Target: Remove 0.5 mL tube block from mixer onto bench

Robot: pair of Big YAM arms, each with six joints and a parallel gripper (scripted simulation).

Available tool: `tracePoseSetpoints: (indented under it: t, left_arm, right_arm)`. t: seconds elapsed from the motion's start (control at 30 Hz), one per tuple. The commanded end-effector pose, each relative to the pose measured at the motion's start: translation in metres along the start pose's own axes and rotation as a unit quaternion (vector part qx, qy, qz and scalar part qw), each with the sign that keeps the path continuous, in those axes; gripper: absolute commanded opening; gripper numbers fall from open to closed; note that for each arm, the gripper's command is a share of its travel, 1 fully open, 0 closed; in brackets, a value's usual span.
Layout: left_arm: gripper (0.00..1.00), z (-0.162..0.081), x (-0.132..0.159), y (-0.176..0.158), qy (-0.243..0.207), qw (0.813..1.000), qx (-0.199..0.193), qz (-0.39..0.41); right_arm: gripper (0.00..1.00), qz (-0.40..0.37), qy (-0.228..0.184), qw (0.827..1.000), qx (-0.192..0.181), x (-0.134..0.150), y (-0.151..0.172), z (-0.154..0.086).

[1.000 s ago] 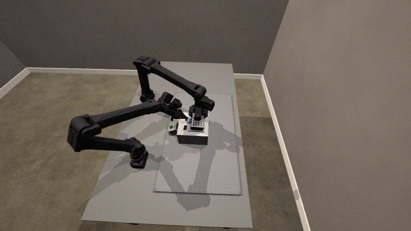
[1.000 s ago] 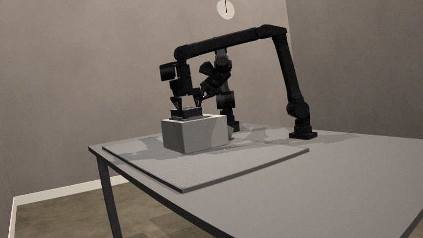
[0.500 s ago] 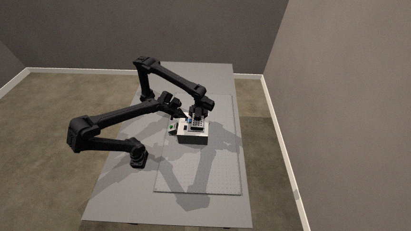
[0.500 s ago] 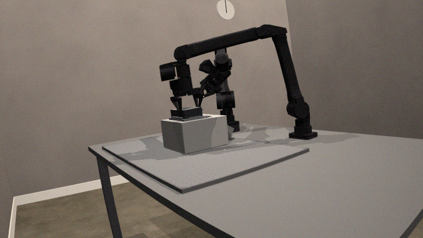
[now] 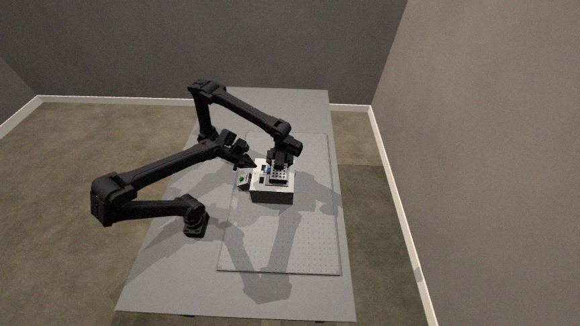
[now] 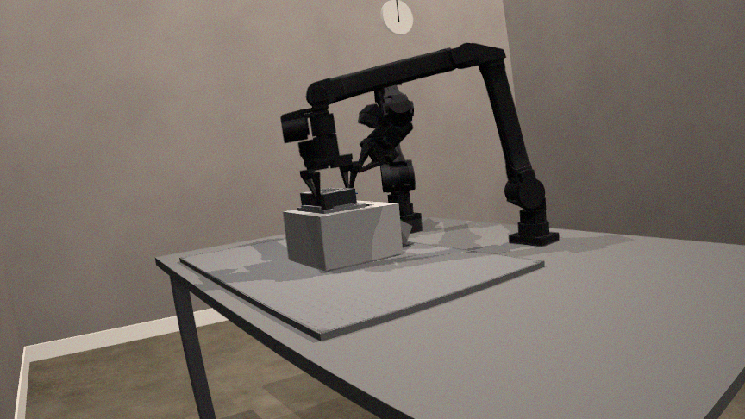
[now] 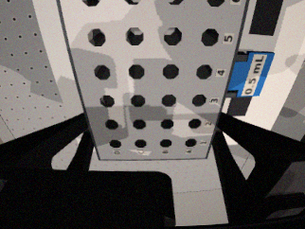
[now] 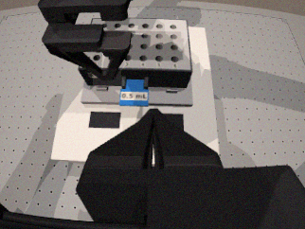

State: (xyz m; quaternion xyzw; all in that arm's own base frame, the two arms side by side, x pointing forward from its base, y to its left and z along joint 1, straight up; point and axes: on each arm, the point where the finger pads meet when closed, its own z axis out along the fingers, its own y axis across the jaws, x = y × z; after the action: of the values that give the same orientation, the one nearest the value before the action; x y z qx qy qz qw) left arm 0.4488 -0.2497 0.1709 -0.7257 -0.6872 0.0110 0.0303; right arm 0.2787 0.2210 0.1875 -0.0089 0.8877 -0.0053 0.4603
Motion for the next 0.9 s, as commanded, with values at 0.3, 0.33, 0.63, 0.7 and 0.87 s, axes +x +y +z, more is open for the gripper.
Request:
tracePoseSetpoints:
  t: [0.3,0.33,0.63,0.7,0.87]
  left_arm:
    - [0.0,-0.014,0.007,-0.008,0.0,1.0,-0.002,0.004]
    - [0.0,-0.014,0.007,-0.008,0.001,1.0,-0.002,0.004]
    - [0.0,-0.014,0.007,-0.009,0.001,1.0,-0.002,0.004]
    - [0.0,-0.014,0.007,-0.009,0.001,1.0,-0.002,0.004]
    - [0.0,-0.014,0.007,-0.009,0.001,1.0,-0.002,0.004]
  right_arm:
    - [0.0,0.023,-0.013,1.0,-0.012,-0.013,-0.002,-0.026]
    - [0.0,0.02,-0.011,1.0,-0.009,-0.009,-0.004,-0.025]
    - [0.0,0.024,-0.014,1.0,-0.01,-0.008,-0.011,-0.035]
    - [0.0,0.027,-0.015,0.999,-0.014,-0.01,-0.011,-0.04]
    - [0.0,0.025,-0.013,1.0,-0.012,-0.005,-0.014,-0.047]
